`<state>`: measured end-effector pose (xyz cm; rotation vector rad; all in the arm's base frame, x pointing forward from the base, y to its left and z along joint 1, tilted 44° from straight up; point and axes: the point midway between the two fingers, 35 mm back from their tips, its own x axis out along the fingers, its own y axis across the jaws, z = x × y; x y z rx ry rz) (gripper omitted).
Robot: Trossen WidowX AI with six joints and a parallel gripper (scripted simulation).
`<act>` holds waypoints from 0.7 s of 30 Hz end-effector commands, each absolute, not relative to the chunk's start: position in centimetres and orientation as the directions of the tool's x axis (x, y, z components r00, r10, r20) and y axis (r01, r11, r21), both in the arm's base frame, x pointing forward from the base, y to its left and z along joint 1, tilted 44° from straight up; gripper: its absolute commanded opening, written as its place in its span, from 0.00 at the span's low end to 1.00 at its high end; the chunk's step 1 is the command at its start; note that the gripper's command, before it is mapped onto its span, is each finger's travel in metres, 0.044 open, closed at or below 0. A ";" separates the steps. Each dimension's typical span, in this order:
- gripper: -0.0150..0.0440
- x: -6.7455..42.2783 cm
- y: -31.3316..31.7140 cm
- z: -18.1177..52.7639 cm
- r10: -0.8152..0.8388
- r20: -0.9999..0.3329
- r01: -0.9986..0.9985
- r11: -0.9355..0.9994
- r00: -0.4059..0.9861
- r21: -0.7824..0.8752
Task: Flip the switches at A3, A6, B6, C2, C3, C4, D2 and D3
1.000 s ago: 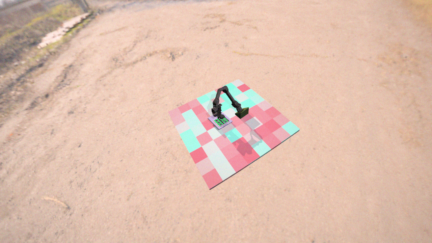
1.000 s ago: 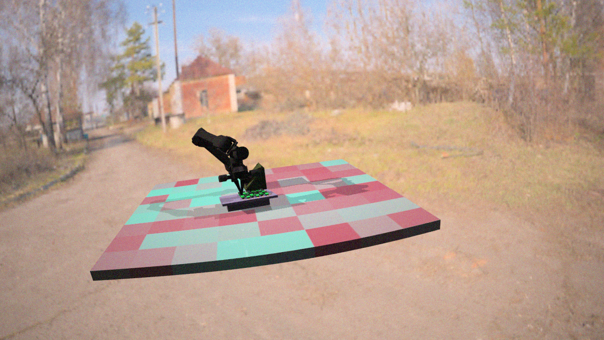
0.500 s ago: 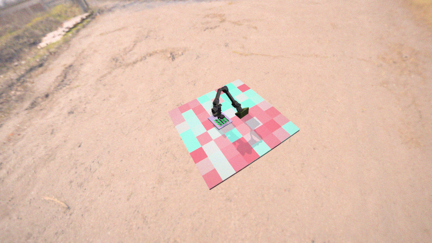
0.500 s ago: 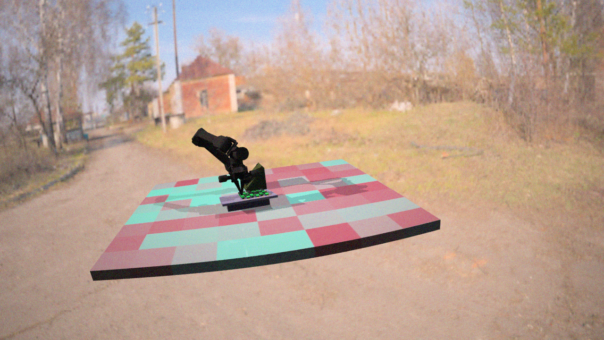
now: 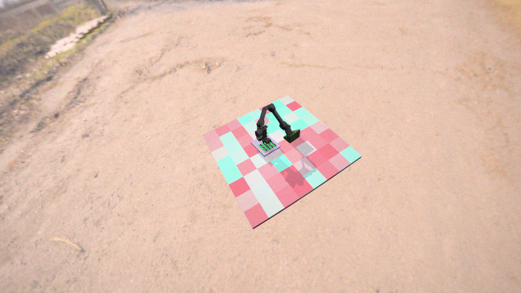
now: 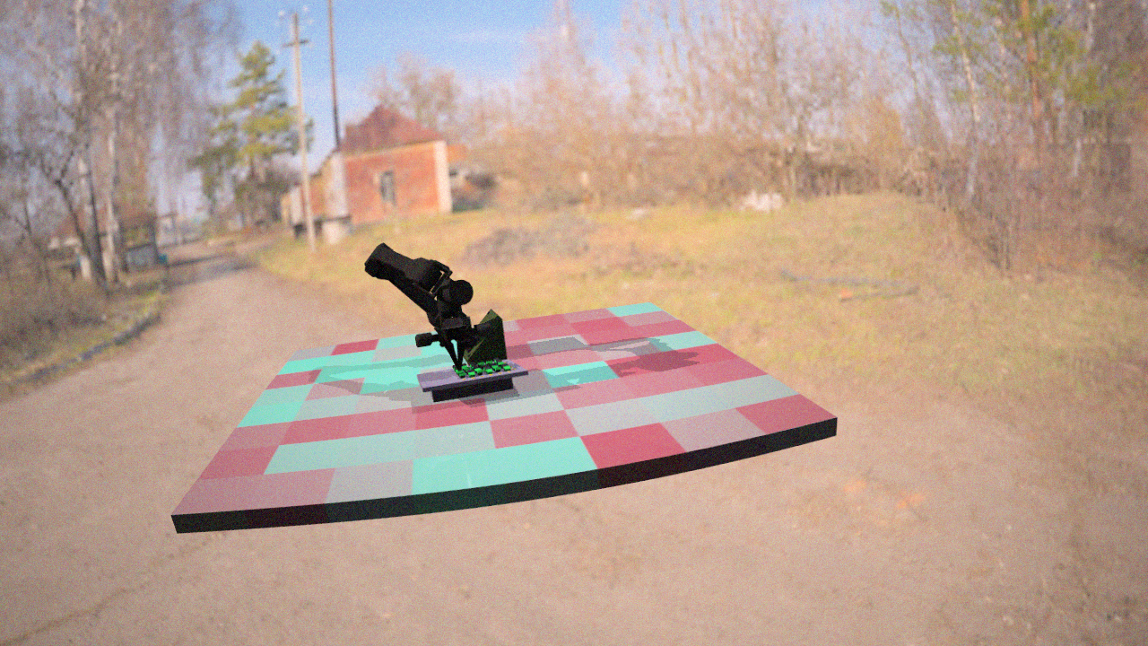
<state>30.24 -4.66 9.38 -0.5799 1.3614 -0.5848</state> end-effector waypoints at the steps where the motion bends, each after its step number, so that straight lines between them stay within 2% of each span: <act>1: 0.25 30.3 -3.4 10.6 -0.683 -0.722 0.052 0.730 0.112 -0.682; 8: 0.25 29.8 -0.3 13.9 -0.687 -0.721 0.049 0.726 0.093 -0.685; 15: 0.25 28.2 5.7 8.0 -0.684 -0.724 0.049 0.729 0.093 -0.683; 21: 0.25 28.1 5.8 7.9 -0.684 -0.723 0.049 0.729 0.093 -0.683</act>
